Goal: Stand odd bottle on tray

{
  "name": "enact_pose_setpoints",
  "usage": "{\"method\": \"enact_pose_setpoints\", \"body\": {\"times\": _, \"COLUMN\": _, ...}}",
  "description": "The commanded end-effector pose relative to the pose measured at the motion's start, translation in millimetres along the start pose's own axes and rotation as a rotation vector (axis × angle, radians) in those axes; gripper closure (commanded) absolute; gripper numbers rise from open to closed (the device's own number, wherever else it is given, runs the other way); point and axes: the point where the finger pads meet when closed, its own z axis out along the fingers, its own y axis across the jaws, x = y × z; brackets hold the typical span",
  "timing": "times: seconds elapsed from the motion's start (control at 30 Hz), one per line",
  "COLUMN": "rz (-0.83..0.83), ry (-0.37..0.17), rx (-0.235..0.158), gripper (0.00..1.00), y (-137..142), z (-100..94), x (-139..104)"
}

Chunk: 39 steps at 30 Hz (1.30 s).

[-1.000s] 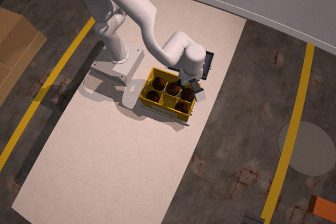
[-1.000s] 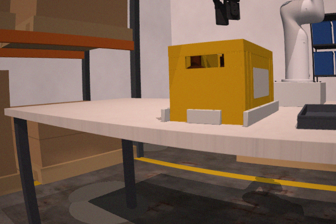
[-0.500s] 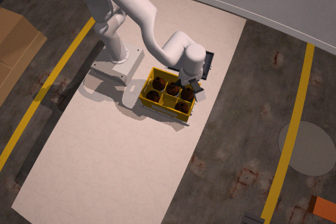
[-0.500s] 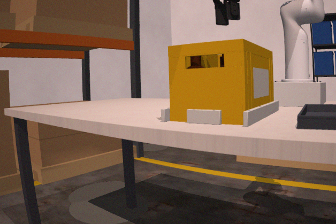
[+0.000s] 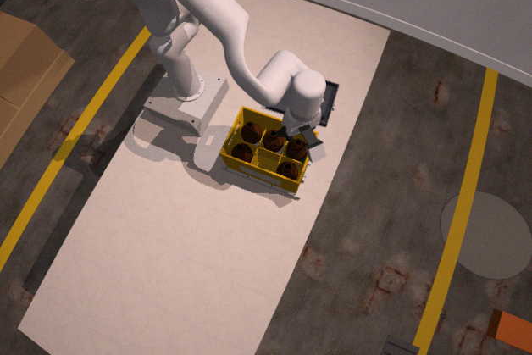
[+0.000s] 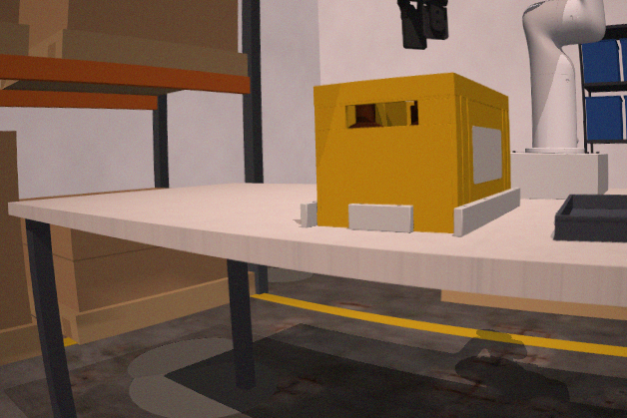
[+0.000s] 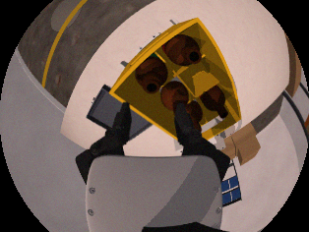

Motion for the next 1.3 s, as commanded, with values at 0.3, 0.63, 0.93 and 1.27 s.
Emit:
{"method": "enact_pose_setpoints", "body": {"times": 0.3, "rz": 0.000, "ry": 0.003, "rx": 0.002, "gripper": 0.35, "y": -0.8, "z": 8.1, "x": 1.0}}
{"method": "enact_pose_setpoints", "body": {"times": 0.63, "rz": 0.000, "ry": 0.003, "rx": 0.002, "gripper": 0.35, "y": -1.1, "z": 18.7, "x": 0.9}}
{"method": "enact_pose_setpoints", "body": {"times": 0.93, "rz": 0.000, "ry": 0.003, "rx": 0.002, "gripper": 0.35, "y": -1.4, "z": 30.0, "x": 0.8}}
{"method": "enact_pose_setpoints", "body": {"times": 1.27, "rz": 0.000, "ry": 0.003, "rx": 0.002, "gripper": 0.35, "y": -1.6, "z": 36.7, "x": 0.8}}
